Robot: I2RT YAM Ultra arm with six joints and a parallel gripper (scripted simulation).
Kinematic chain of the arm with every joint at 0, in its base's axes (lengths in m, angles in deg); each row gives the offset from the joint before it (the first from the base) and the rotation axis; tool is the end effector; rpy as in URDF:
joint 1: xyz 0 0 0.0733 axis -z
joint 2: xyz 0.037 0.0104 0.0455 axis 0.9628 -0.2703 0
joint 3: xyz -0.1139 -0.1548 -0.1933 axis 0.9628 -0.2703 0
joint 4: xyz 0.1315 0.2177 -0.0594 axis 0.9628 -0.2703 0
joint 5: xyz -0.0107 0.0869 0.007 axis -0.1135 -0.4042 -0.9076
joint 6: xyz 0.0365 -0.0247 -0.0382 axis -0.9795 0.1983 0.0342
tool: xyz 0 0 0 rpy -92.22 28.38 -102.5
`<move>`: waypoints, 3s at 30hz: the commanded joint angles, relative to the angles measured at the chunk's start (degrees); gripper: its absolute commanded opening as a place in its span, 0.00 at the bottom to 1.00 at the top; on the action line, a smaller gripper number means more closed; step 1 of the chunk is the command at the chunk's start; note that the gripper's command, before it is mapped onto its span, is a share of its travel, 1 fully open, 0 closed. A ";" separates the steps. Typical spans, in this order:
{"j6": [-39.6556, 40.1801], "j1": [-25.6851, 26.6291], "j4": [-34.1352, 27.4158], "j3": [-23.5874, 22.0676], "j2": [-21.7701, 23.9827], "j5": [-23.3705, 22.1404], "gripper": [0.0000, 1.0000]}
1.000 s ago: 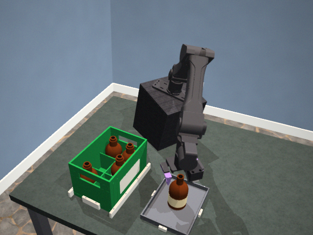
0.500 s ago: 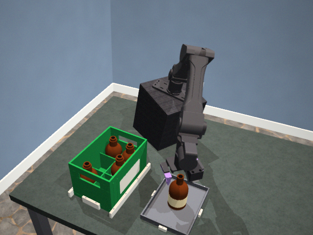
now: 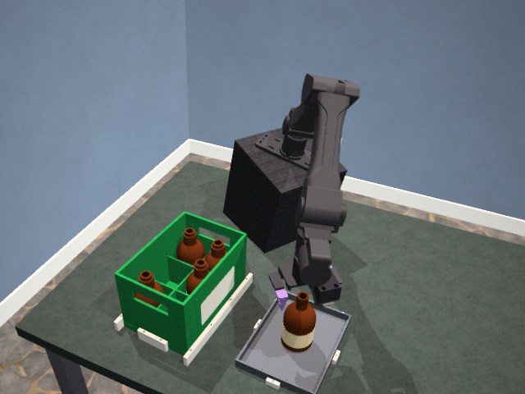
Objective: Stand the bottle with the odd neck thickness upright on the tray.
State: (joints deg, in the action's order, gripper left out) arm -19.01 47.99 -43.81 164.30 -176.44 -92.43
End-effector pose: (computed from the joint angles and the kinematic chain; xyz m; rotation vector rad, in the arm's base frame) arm 0.3848 0.1973 0.1027 -1.1355 2.7590 0.2022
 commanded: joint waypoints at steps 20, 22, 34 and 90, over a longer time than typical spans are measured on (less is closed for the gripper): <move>0.32 0.79 -2.19 1.58 3.92 -0.03 1.00; 0.50 0.85 -2.77 1.70 4.39 -0.06 1.00; 0.90 1.11 -6.68 2.78 7.22 -0.27 1.00; 1.47 1.67 -13.42 5.87 10.20 -0.55 0.00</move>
State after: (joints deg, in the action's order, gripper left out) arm -17.89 49.19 -56.33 167.88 -167.43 -92.45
